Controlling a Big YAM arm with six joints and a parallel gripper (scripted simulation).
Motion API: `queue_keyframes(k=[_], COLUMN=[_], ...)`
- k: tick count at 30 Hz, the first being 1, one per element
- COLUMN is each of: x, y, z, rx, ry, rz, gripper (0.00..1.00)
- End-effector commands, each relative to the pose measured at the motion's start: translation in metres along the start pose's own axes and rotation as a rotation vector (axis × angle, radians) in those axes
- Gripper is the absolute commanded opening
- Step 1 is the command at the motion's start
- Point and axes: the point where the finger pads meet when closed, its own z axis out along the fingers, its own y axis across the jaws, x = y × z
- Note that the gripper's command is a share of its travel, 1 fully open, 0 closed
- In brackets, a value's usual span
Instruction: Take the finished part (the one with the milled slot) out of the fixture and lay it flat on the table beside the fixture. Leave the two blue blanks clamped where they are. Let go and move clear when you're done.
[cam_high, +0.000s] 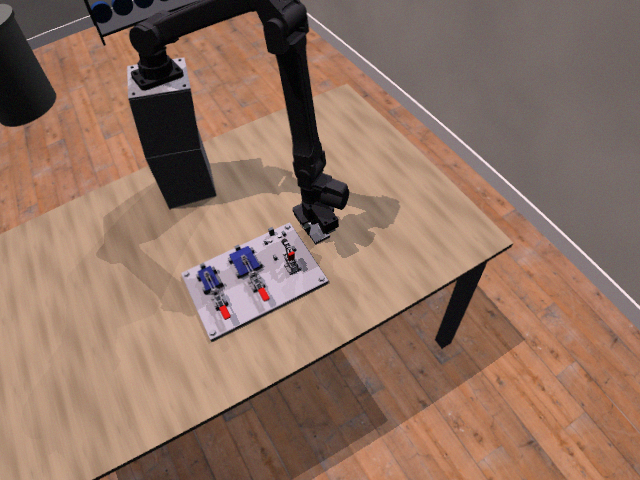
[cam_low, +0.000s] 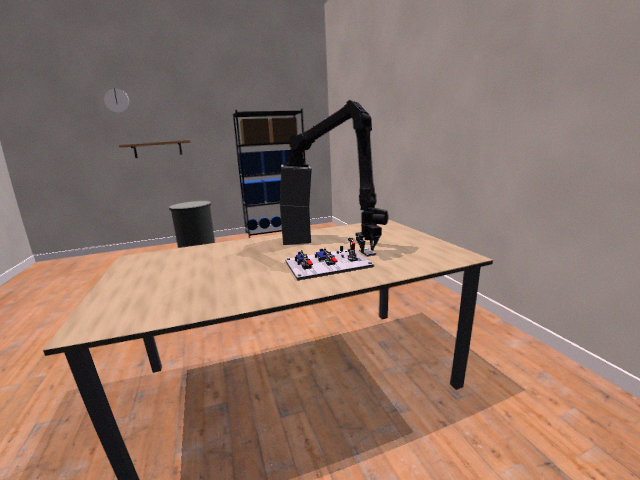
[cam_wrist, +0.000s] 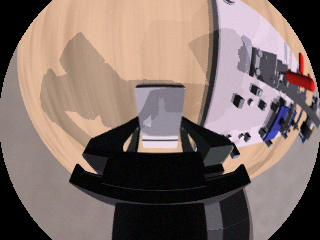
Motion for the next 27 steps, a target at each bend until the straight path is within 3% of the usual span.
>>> queue_keyframes(k=[1, 27], x=[0.0005, 0.0044], y=[0.0063, 0.0036], z=[0.0074, 0.0072], rx=[-0.003, 0.002], ry=[-0.008, -0.001], rz=[-0.002, -0.002], gripper=[0.0, 0.0])
